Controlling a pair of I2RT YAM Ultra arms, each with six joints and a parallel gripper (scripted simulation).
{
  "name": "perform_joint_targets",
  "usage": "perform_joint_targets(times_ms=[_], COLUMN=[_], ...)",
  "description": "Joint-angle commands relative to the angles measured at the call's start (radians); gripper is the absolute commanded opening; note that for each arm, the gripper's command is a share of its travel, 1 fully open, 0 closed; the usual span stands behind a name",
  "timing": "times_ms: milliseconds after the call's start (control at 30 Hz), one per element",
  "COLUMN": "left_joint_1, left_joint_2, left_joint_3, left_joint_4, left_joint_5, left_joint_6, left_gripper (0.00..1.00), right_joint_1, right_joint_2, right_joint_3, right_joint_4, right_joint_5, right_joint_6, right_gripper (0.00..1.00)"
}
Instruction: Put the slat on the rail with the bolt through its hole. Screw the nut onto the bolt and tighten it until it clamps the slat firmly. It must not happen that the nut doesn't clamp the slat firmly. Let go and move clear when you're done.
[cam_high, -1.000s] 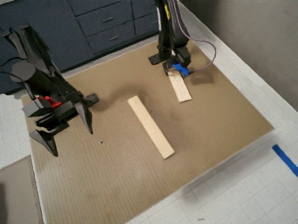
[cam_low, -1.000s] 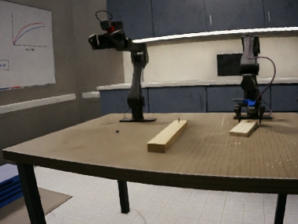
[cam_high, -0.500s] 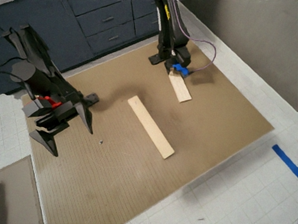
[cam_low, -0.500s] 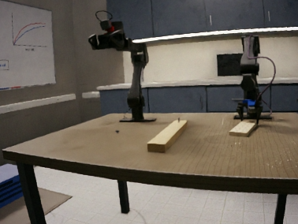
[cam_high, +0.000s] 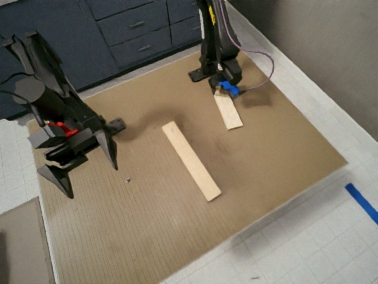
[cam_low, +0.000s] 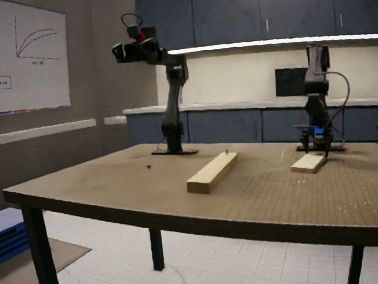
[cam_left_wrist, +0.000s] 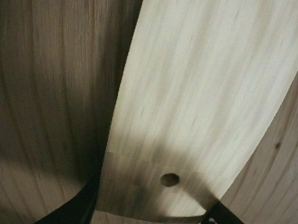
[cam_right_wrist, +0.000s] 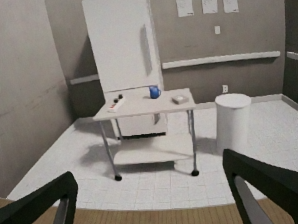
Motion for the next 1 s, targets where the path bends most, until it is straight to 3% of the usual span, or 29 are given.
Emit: perform_joint_targets(times_ms=[0,967], left_joint_1=[0.0,0.0], left_joint_2=[-0.002,-0.035], left_joint_3=[0.004,0.097], left_joint_4=[0.001,-0.129], left_joint_5=[0.0,-0.001], left_joint_6=[0.0,0.001], left_gripper=[0.72,0.72], right_joint_1=[-0.002,-0.002], right_joint_2=[0.0,0.0], right_joint_3=[0.006,0.006], right_joint_4=[0.0,0.0], right_joint_5=[0.006,0.006], right_joint_6=[-0.006,-0.006], right_gripper=[1.0,1.0])
